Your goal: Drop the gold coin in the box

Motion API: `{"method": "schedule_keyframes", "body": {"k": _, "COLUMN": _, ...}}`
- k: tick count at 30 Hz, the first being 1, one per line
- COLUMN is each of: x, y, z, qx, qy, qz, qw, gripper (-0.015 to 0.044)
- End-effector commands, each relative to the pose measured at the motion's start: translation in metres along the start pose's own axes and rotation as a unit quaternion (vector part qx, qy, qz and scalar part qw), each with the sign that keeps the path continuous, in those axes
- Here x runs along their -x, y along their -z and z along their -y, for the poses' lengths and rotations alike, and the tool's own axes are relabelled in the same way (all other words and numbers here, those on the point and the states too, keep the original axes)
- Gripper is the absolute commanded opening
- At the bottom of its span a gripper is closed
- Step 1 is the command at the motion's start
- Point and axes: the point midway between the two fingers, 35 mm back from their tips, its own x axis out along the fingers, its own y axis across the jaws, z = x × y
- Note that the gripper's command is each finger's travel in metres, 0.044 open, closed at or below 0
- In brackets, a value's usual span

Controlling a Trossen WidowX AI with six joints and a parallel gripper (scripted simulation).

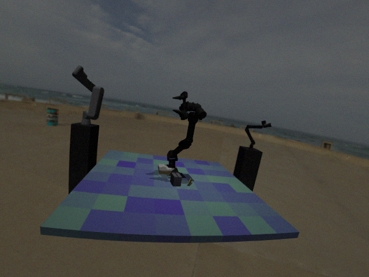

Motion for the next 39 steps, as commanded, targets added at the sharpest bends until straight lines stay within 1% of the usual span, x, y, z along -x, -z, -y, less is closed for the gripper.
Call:
{"method": "schedule_keyframes", "body": {"k": 1, "x": 0.001, "y": 0.000, "z": -0.002, "qx": -0.005, "qy": -0.001, "qz": -0.004, "qw": 1.000, "gripper": 0.0374}}
{"method": "schedule_keyframes", "body": {"k": 3, "x": 0.012, "y": -0.002, "z": -0.018, "qx": -0.046, "qy": -0.012, "qz": -0.037, "qw": 0.998, "gripper": 0.0321}}
{"method": "schedule_keyframes", "body": {"k": 5, "x": 0.031, "y": -0.006, "z": -0.036, "qx": -0.120, "qy": -0.010, "qz": -0.078, "qw": 0.990, "gripper": 0.0269}}
{"method": "schedule_keyframes", "body": {"k": 9, "x": 0.063, "y": -0.019, "z": -0.070, "qx": -0.267, "qy": 0.012, "qz": -0.150, "qw": 0.952, "gripper": 0.0164}}
{"method": "schedule_keyframes", "body": {"k": 12, "x": 0.077, "y": -0.032, "z": -0.094, "qx": -0.375, "qy": 0.014, "qz": -0.194, "qw": 0.906, "gripper": 0.0161}}
{"method": "schedule_keyframes", "body": {"k": 16, "x": 0.094, "y": -0.063, "z": -0.129, "qx": -0.531, "qy": 0.062, "qz": -0.244, "qw": 0.809, "gripper": 0.0161}}
{"method": "schedule_keyframes", "body": {"k": 21, "x": 0.095, "y": -0.106, "z": -0.162, "qx": -0.697, "qy": 0.139, "qz": -0.269, "qw": 0.650, "gripper": 0.0161}}
{"method": "schedule_keyframes", "body": {"k": 24, "x": 0.085, "y": -0.130, "z": -0.174, "qx": -0.777, "qy": 0.189, "qz": -0.262, "qw": 0.541, "gripper": 0.0161}}
{"method": "schedule_keyframes", "body": {"k": 27, "x": 0.068, "y": -0.153, "z": -0.181, "qx": -0.840, "qy": 0.237, "qz": -0.239, "qw": 0.424, "gripper": 0.0161}}
{"method": "schedule_keyframes", "body": {"k": 33, "x": 0.018, "y": -0.184, "z": -0.173, "qx": -0.919, "qy": 0.315, "qz": -0.148, "qw": 0.185, "gripper": 0.0161}}
{"method": "schedule_keyframes", "body": {"k": 39, "x": -0.041, "y": -0.193, "z": -0.137, "qx": -0.935, "qy": 0.353, "qz": -0.009, "qw": -0.040, "gripper": 0.0161}}
